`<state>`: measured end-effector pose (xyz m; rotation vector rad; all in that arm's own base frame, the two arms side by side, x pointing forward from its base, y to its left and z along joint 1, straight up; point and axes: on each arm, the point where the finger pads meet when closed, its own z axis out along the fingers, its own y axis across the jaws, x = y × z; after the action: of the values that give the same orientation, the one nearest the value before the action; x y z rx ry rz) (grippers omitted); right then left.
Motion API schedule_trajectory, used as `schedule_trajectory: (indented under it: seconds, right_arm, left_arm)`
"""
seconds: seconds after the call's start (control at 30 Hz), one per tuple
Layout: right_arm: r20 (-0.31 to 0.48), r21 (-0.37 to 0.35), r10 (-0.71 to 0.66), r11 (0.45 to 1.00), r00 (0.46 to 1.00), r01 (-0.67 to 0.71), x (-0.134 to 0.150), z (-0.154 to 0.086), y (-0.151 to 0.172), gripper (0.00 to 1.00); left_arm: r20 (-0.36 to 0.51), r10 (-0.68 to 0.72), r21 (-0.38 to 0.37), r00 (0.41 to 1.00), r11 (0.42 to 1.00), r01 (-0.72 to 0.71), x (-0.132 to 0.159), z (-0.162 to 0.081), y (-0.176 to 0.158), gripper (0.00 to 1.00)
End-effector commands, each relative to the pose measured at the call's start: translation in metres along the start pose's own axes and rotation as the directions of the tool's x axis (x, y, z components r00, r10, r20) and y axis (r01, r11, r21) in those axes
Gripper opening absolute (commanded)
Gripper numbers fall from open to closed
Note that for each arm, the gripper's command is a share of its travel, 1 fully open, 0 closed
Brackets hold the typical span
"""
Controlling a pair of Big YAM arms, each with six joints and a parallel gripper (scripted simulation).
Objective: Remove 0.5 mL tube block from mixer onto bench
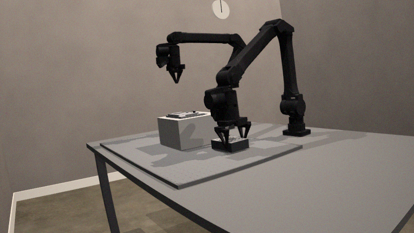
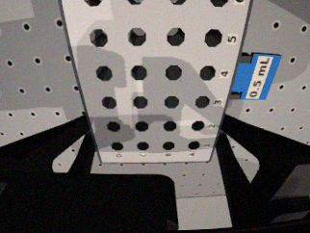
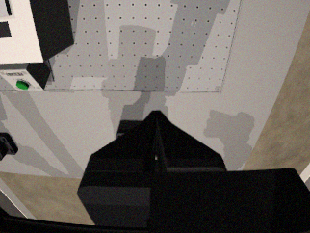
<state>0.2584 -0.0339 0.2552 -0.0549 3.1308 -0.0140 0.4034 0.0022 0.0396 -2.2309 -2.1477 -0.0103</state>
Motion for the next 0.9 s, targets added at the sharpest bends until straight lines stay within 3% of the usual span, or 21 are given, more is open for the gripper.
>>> schedule_trajectory:
  seconds: [0.0, 0.47, 0.87]
  right_arm:
    - [0.016, 0.001, -0.006, 1.0, 1.0, 0.006, -0.004, -0.011, -0.002, 0.0]
    - [0.039, 0.005, -0.005, 1.0, 0.999, 0.005, -0.008, -0.021, -0.003, 0.0]
    - [0.065, 0.01, -0.005, 1.0, 0.998, 0.004, -0.014, -0.025, -0.004, 0.0]
  left_arm:
    - [0.002, -0.003, -0.111, 1.0, 0.994, 0.004, 0.005, -0.041, 0.034, 0.0]
    - [0.004, -0.002, -0.063, 1.0, 0.998, 0.003, 0.003, -0.024, 0.013, 0.0]
    - [0.004, -0.004, -0.092, 1.0, 0.996, 0.004, 0.004, -0.034, 0.026, 0.0]
